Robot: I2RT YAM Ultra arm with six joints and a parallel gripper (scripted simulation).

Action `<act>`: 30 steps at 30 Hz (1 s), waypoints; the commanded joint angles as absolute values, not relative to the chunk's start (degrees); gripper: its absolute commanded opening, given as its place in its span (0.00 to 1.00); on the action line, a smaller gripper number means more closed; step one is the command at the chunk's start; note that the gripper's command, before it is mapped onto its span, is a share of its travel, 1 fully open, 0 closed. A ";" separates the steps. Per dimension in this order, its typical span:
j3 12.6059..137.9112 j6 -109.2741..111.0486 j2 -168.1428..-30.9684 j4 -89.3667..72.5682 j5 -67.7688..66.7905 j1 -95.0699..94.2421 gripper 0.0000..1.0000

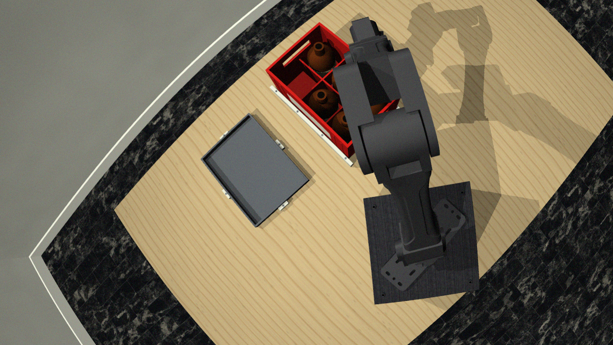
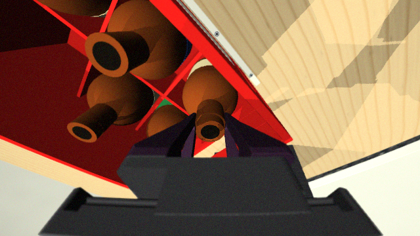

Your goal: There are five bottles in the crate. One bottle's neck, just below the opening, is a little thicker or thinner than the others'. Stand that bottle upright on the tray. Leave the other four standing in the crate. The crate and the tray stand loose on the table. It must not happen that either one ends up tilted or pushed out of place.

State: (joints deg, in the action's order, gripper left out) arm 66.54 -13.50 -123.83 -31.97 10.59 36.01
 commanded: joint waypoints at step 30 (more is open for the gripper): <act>68.23 -12.95 -120.75 -34.31 10.61 36.85 0.00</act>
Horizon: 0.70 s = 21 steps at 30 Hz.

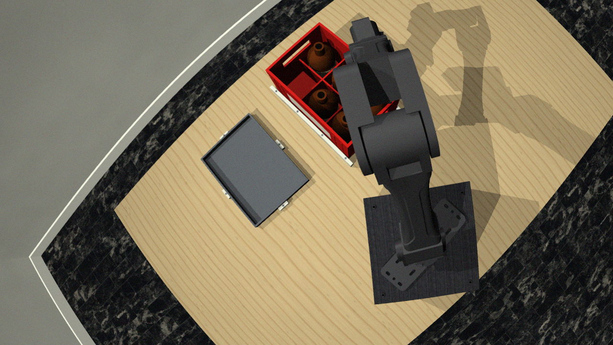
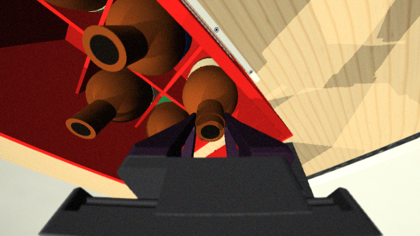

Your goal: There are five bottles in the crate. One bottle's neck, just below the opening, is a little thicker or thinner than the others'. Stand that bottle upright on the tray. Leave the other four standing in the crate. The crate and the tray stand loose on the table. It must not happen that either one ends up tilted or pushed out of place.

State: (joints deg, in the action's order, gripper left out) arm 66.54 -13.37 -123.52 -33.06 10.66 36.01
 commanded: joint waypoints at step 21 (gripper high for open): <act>69.63 -12.22 -117.83 -38.73 10.70 37.57 0.00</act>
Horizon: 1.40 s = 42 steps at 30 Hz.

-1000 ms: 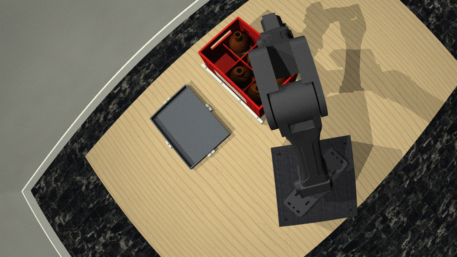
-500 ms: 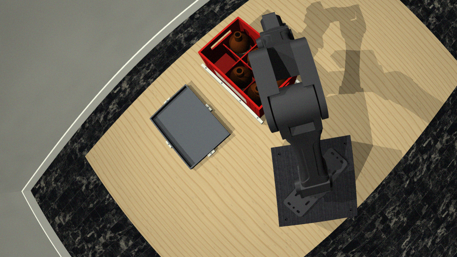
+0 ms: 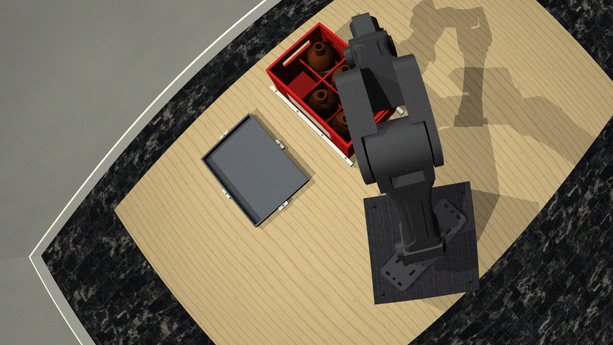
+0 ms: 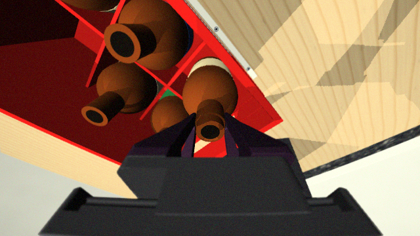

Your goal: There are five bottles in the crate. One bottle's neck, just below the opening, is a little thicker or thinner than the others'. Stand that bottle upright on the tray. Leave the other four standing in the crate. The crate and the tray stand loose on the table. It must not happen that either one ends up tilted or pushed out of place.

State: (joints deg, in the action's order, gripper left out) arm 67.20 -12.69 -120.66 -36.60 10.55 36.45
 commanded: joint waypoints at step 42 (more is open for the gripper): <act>70.44 -12.01 -116.74 -40.71 10.71 37.88 0.00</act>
